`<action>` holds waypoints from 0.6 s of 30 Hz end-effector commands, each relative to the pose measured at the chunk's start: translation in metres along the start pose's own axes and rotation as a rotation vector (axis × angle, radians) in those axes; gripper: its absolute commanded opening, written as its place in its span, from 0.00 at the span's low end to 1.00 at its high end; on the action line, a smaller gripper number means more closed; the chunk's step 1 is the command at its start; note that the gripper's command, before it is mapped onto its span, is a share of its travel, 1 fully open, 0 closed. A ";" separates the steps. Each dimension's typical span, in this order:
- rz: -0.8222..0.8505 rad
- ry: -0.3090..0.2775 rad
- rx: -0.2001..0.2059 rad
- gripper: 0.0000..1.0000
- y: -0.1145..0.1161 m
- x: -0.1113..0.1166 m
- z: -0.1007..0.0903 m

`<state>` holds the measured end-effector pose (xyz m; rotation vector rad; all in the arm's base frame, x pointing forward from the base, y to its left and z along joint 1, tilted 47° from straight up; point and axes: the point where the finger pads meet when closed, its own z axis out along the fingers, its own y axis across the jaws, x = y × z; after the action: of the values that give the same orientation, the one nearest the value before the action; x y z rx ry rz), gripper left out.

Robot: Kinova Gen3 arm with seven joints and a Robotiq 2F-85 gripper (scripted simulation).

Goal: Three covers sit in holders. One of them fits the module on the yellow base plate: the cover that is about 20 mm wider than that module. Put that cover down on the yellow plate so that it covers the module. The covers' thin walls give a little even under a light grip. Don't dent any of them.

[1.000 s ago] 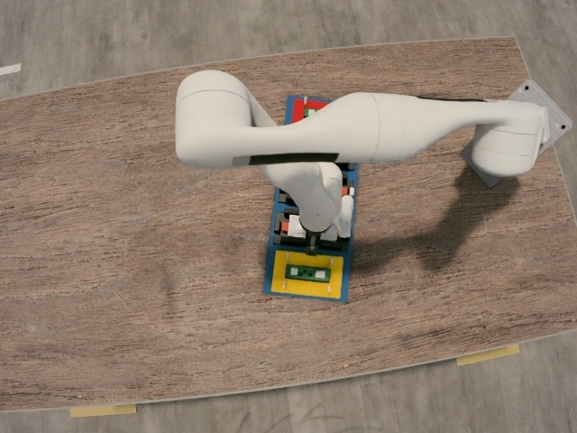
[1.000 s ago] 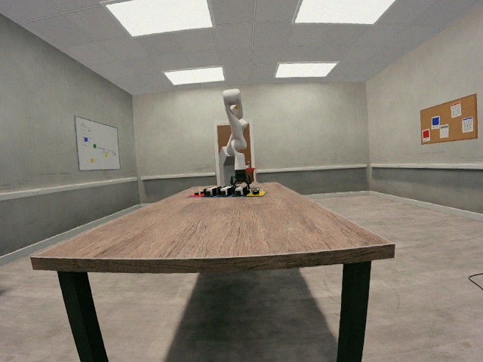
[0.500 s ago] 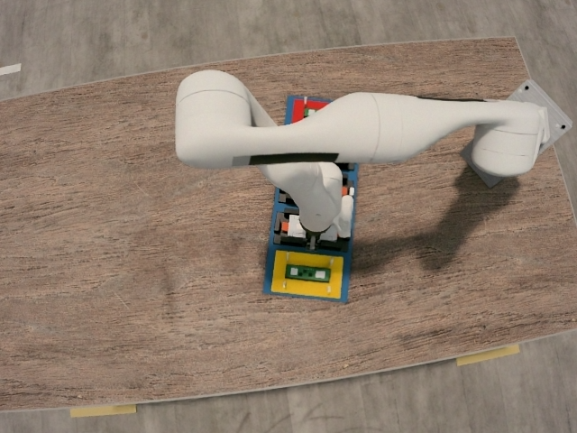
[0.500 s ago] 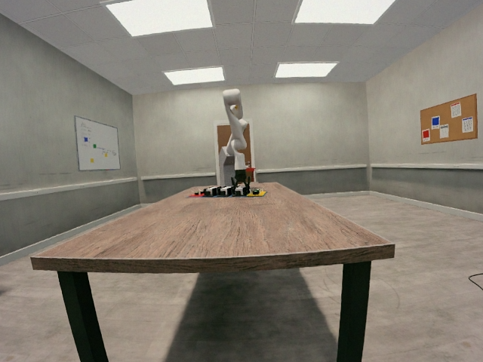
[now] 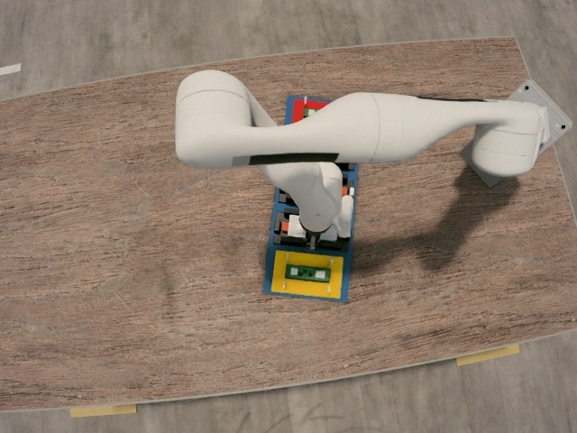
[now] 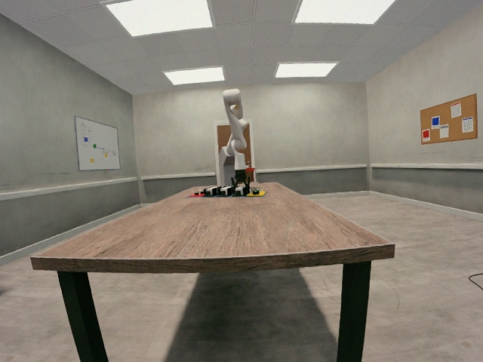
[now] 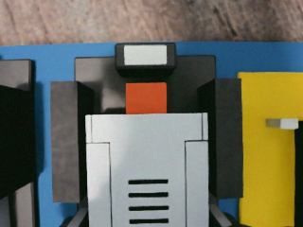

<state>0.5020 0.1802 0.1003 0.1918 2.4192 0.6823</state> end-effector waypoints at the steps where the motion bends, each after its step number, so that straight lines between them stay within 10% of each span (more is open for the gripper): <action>1: 0.000 -0.001 0.000 0.70 0.000 0.000 0.000; 4: 0.000 -0.001 0.000 0.70 0.000 0.000 0.000; 5: 0.000 -0.001 0.000 0.00 0.000 0.000 0.000; 18: 0.000 -0.001 0.000 0.00 0.000 0.000 0.000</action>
<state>0.5020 0.1802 0.1004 0.1917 2.4191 0.6822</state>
